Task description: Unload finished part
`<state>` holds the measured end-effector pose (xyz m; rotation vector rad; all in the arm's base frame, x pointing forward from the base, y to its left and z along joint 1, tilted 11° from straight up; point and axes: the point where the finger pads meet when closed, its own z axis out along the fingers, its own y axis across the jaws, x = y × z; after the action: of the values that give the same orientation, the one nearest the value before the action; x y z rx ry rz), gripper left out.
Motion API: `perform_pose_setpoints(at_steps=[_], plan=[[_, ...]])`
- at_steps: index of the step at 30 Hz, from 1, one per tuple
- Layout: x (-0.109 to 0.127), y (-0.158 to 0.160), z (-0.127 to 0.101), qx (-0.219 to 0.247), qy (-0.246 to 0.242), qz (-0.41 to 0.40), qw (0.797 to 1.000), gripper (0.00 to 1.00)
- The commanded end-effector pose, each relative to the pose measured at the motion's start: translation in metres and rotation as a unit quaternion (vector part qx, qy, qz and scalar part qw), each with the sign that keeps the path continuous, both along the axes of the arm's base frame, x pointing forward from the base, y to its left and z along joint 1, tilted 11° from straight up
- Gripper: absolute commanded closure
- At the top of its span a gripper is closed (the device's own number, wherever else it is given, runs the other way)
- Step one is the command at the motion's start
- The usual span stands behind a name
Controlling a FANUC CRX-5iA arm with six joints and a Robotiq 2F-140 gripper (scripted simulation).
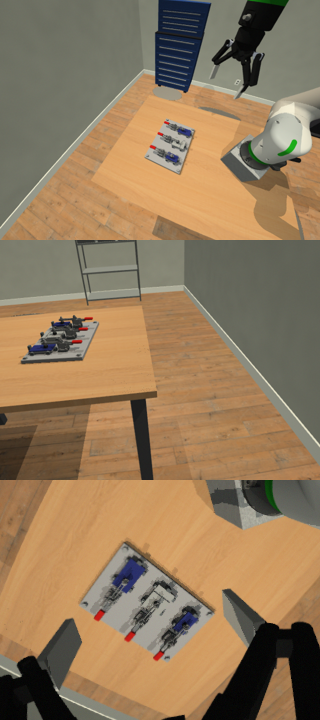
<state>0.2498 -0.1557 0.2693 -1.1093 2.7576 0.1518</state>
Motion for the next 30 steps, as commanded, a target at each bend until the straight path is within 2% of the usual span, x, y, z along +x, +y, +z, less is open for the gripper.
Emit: perform_pose_setpoints(at_steps=[1,13,20,28,30], plan=[[0.0,0.0,0.0,0.0,0.0,0.0,1.0,0.0],[0.006,0.002,-0.005,-0.004,-0.005,0.03,1.0,0.0],[0.031,0.013,-0.03,-0.02,-0.027,0.173,0.984,0.0],[0.055,0.028,-0.056,-0.036,-0.05,0.316,0.947,0.0],[0.055,0.028,-0.056,-0.036,-0.05,0.316,0.947,0.0]])
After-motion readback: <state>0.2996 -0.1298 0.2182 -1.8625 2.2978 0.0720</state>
